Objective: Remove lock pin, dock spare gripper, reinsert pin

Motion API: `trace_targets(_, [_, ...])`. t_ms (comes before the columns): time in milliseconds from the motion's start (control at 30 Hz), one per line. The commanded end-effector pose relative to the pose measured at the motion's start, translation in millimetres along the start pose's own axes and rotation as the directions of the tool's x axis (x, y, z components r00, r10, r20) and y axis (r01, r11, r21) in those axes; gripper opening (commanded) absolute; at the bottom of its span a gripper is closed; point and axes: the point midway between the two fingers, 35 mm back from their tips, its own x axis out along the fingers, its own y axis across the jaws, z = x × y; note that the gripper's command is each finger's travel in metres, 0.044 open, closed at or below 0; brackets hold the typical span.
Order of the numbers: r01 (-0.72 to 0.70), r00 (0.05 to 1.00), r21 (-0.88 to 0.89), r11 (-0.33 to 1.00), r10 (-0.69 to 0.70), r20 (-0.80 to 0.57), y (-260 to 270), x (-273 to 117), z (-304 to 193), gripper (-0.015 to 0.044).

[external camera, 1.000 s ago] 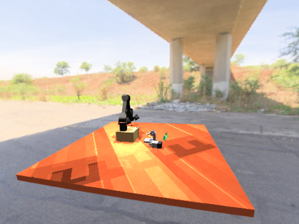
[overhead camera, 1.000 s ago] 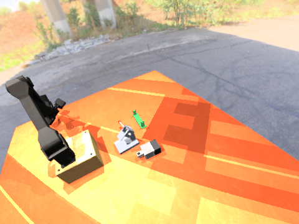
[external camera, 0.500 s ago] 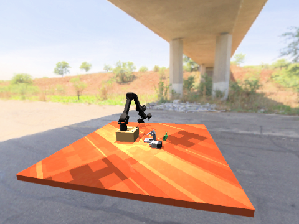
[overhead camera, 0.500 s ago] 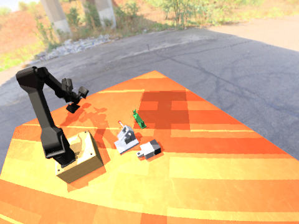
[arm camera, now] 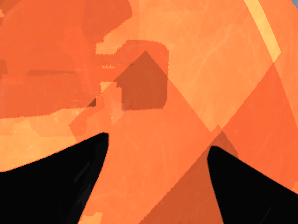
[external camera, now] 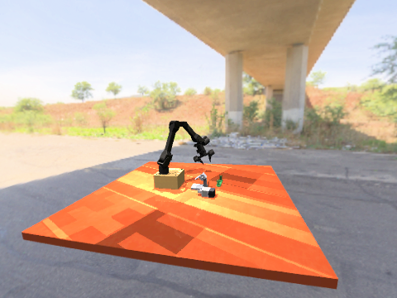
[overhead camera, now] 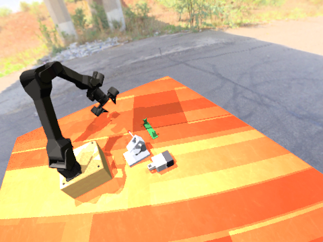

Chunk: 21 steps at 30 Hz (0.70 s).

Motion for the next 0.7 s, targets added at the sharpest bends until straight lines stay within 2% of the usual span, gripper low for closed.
trace_targets(0, [-0.034, 0.998, 0.021, 0.999, 0.035, -0.058, -12.5, -14.8, -35.7, 0.03])
trace_targets(333, [-0.146, 0.966, 0.129, 0.981, 0.17, -0.196, -23.5, -71.9, -137.5, 0.03])
trace_targets(667, [-0.27, 0.91, 0.265, 0.926, 0.335, -0.244, -0.2, -144.2, -217.8, 0.03])
